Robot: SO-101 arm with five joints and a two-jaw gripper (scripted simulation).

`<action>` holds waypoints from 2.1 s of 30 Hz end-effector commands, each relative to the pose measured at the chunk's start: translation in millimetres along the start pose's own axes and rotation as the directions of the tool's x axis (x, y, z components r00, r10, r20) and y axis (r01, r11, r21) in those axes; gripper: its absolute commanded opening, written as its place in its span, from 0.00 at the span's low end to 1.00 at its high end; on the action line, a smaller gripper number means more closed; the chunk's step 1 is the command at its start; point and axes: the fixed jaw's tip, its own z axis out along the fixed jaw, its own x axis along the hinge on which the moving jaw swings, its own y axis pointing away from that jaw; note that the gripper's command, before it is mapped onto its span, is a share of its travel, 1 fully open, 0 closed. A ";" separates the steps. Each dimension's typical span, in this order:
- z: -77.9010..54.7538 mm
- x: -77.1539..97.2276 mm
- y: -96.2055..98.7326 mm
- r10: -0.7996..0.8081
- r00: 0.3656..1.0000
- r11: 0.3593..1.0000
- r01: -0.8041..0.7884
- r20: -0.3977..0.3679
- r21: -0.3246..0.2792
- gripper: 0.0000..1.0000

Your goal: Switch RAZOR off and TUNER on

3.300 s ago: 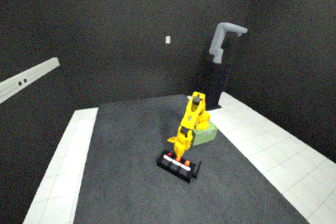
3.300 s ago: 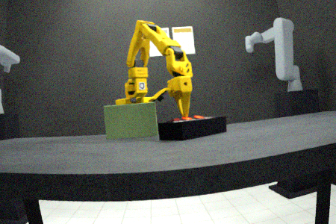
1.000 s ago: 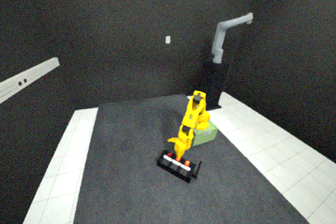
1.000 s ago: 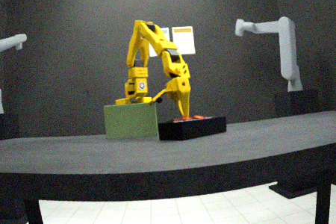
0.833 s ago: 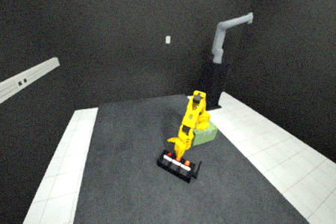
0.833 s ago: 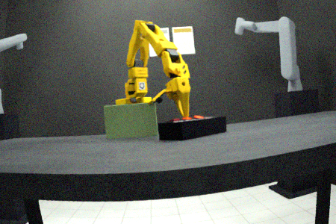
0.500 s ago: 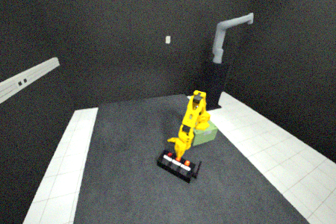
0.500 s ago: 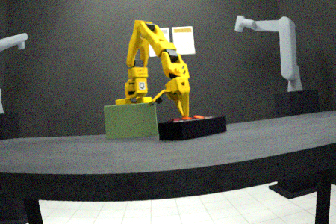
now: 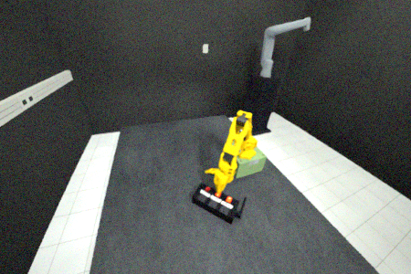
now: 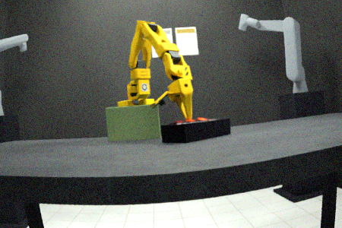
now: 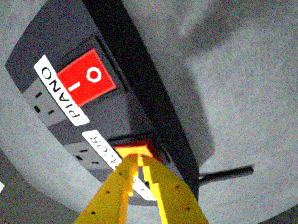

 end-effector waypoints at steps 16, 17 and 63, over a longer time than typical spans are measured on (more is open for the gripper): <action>26.2 -16.2 -55.4 -0.040 0.997 0.980 0.025 0.069 0.196 0.00; 26.5 -16.4 -56.1 -0.040 0.997 0.980 0.026 0.069 0.196 0.00; 2.4 -4.3 -20.2 -0.026 0.997 0.981 0.012 0.072 0.195 0.00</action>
